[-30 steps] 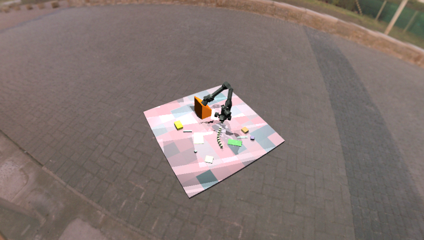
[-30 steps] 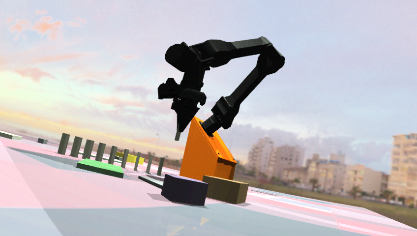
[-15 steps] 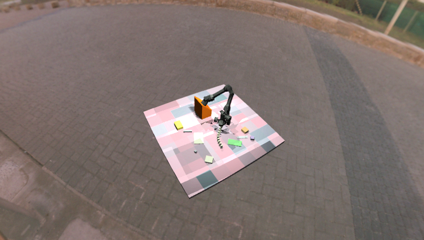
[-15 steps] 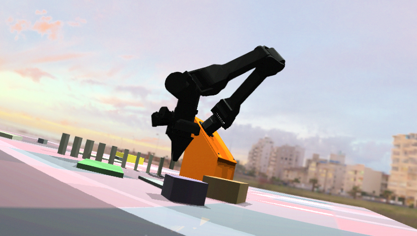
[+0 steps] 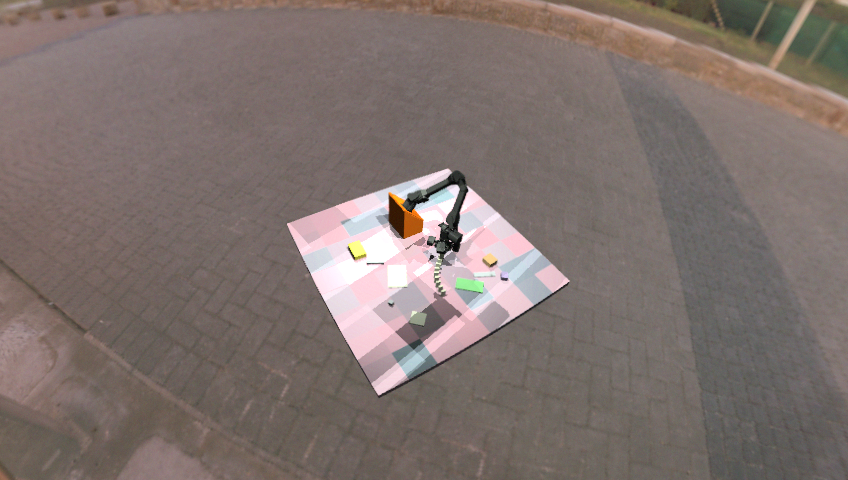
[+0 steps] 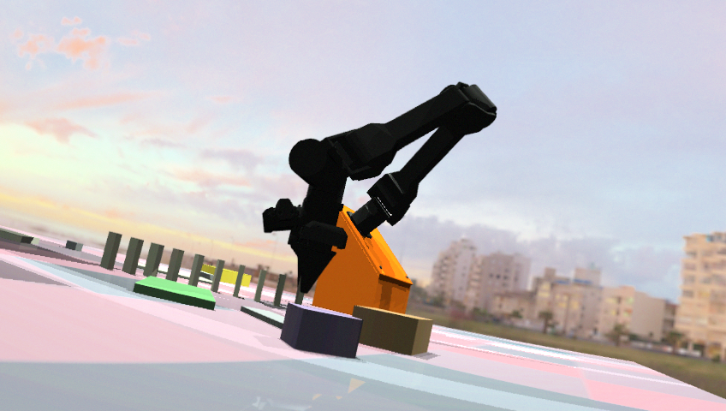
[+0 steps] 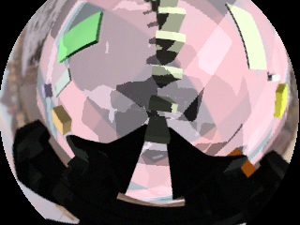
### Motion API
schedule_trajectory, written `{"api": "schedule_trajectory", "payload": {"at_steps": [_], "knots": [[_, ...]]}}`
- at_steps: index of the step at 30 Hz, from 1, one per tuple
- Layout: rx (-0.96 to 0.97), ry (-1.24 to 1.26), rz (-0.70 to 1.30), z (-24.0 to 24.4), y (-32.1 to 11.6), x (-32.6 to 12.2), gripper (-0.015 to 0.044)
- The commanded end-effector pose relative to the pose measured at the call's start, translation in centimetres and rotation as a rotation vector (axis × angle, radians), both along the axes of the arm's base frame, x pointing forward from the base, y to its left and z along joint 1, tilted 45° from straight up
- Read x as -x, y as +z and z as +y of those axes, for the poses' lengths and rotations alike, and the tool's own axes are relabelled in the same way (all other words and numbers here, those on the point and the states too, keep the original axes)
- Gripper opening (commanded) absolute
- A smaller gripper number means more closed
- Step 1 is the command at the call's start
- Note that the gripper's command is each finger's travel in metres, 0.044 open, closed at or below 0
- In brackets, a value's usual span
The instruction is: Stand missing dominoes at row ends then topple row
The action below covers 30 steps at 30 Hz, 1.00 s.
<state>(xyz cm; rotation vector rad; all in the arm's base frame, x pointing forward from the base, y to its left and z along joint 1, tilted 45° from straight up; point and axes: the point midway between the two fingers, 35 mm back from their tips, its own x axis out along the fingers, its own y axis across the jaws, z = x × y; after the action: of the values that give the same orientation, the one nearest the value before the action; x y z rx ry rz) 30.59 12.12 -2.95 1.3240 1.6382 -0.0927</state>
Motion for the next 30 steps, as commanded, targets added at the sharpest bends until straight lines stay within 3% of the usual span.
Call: {"api": "schedule_trajectory", "payload": {"at_steps": [1,11,15,23,30], "knots": [[-0.006,-0.003,0.004,0.1,0.0,0.0,0.0186],[-0.006,-0.003,0.004,0.1,0.0,0.0,0.0440],[-0.001,-0.004,0.003,-0.7,0.6,-0.1,0.0440],[0.009,0.000,0.000,-8.9,8.7,0.8,0.0440],[0.007,0.000,0.000,-9.4,9.3,1.0,0.0440]]}}
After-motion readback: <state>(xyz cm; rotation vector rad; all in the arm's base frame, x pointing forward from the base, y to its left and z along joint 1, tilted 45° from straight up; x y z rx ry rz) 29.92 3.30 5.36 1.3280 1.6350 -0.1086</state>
